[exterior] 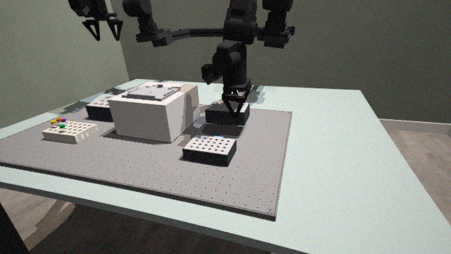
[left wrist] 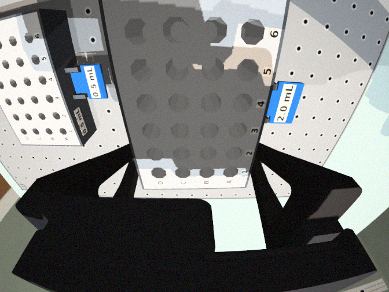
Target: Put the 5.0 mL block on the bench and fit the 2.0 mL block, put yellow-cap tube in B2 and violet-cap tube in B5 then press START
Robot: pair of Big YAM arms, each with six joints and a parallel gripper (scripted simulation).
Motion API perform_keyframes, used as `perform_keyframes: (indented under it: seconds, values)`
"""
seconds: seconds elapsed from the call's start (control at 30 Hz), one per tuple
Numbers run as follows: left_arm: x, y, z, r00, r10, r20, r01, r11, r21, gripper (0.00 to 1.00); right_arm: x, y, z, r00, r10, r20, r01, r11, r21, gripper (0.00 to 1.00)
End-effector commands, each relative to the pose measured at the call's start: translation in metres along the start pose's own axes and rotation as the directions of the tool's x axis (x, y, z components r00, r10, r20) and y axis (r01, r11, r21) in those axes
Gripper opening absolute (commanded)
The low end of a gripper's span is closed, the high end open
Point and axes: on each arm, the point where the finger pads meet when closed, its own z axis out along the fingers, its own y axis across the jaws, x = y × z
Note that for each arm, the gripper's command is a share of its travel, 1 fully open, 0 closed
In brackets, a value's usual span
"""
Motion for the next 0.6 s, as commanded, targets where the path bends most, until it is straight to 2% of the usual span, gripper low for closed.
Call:
perform_keyframes:
  seconds: [0.0, 0.27, 0.57]
  values:
    - [-0.014, 0.026, -0.035, 1.000, -0.002, 0.026, 0.004, 0.998, -0.069, 0.00, -0.012, -0.004, -0.006, 0.999, 0.017, 0.034, -0.017, 1.000, 0.002, 1.00]
    - [-0.015, 0.013, -0.040, 1.000, 0.007, 0.023, -0.006, 0.999, -0.051, 0.00, -0.011, -0.004, -0.006, 0.999, 0.016, 0.034, -0.016, 1.000, 0.002, 1.00]
    - [-0.008, 0.032, -0.064, 1.000, -0.019, 0.019, 0.020, 0.996, -0.091, 0.00, -0.011, -0.004, -0.006, 0.999, 0.016, 0.034, -0.016, 1.000, 0.002, 1.00]
